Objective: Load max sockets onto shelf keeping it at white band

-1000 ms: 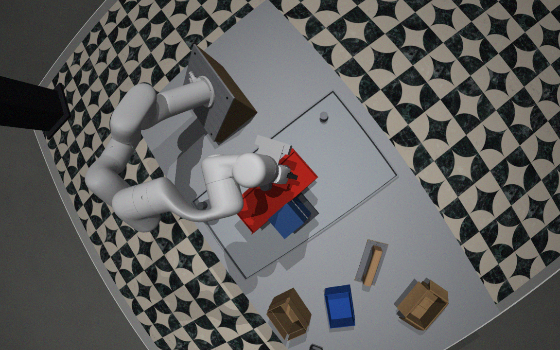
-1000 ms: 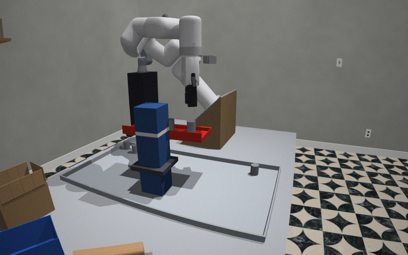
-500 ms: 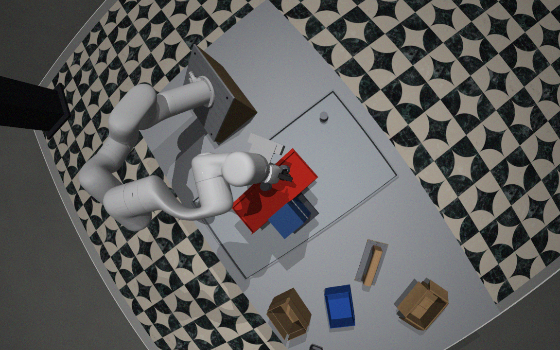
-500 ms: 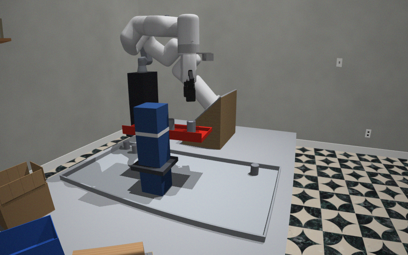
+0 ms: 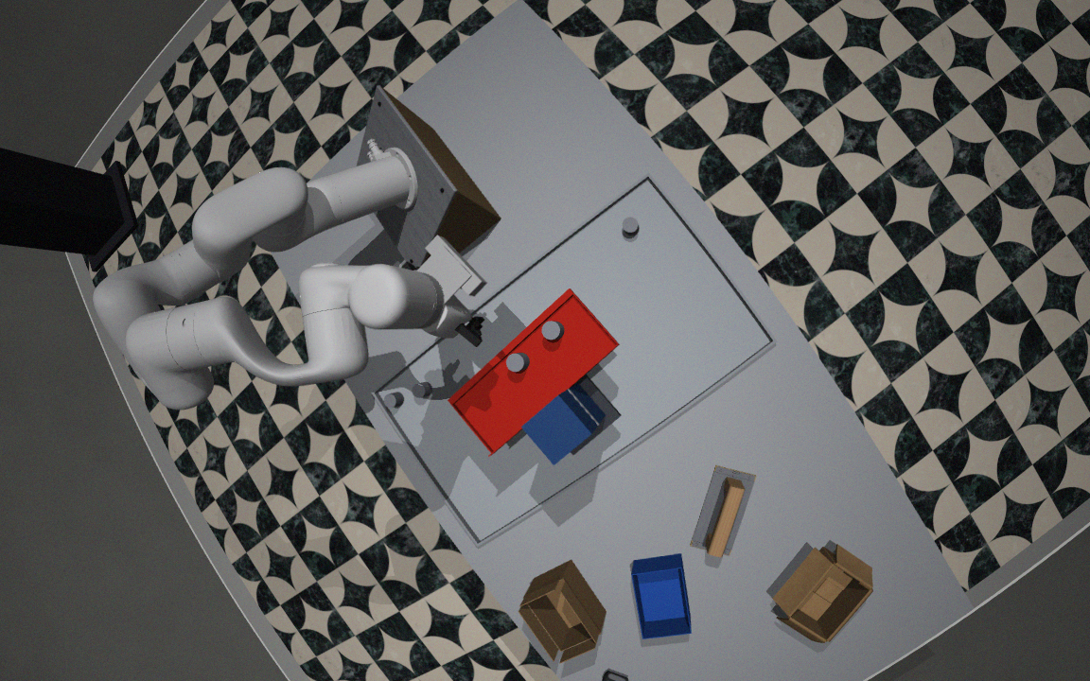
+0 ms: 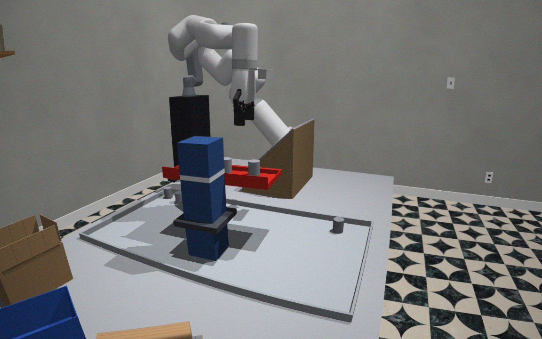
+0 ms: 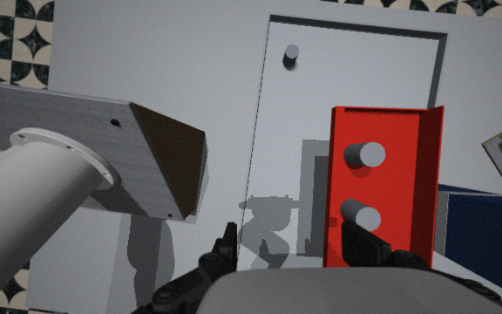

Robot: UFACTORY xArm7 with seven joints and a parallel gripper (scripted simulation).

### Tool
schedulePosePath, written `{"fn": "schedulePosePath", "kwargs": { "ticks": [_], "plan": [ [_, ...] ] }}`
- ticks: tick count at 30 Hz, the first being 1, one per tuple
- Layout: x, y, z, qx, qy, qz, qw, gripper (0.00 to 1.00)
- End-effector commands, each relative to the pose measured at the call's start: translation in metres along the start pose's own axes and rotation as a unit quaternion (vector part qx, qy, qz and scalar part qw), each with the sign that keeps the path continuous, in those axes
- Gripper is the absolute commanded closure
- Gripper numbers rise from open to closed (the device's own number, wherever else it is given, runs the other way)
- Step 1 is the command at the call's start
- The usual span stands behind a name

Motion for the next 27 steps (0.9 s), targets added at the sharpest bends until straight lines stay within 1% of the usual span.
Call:
{"fn": "schedulePosePath", "kwargs": {
  "ticks": [1, 2, 4, 5, 6, 8, 10, 11, 12, 13, 15, 16, 18, 19, 21, 22, 24, 25, 26, 27],
  "plan": [
    [-0.005, -0.012, -0.017, 0.025, -0.021, 0.015, 0.999, 0.0],
    [-0.01, -0.012, -0.018, 0.019, -0.029, 0.013, 0.999, 0.0],
    [-0.01, -0.012, -0.018, 0.019, -0.029, 0.013, 0.999, 0.0],
    [-0.018, -0.014, -0.02, 0.008, -0.043, 0.009, 0.999, 0.0],
    [-0.029, -0.015, -0.023, -0.008, -0.063, 0.003, 0.998, 0.0],
    [-0.062, -0.02, -0.034, -0.053, -0.12, -0.013, 0.991, 0.0],
    [-0.062, -0.02, -0.034, -0.053, -0.12, -0.013, 0.991, 0.0],
    [-0.082, -0.023, -0.044, -0.08, -0.156, -0.023, 0.984, 0.0],
    [-0.082, -0.023, -0.044, -0.08, -0.156, -0.023, 0.984, 0.0],
    [-0.103, -0.026, -0.055, -0.108, -0.193, -0.034, 0.975, 0.0],
    [-0.103, -0.026, -0.055, -0.108, -0.193, -0.034, 0.975, 0.0],
    [-0.123, -0.03, -0.069, -0.136, -0.232, -0.046, 0.962, 0.0],
    [-0.123, -0.03, -0.069, -0.136, -0.232, -0.046, 0.962, 0.0],
    [-0.142, -0.034, -0.084, -0.162, -0.269, -0.057, 0.948, 0.0],
    [-0.142, -0.034, -0.084, -0.162, -0.269, -0.057, 0.948, 0.0],
    [-0.16, -0.039, -0.1, -0.186, -0.304, -0.067, 0.932, 0.0],
    [-0.16, -0.039, -0.1, -0.186, -0.304, -0.067, 0.932, 0.0],
    [-0.174, -0.044, -0.115, -0.208, -0.336, -0.076, 0.915, 0.0],
    [-0.174, -0.044, -0.115, -0.208, -0.336, -0.076, 0.915, 0.0],
    [-0.185, -0.048, -0.129, -0.225, -0.364, -0.083, 0.9, 0.0]
  ]
}}
Point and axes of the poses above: the point where the finger pads meet when closed, its own x axis out along the fingers, its own z axis across the jaws, y = z × x, the point moved 4 cm from there along -x, back along the fingers, and after that the axes turned 6 degrees about x, right-handed, at the moved point
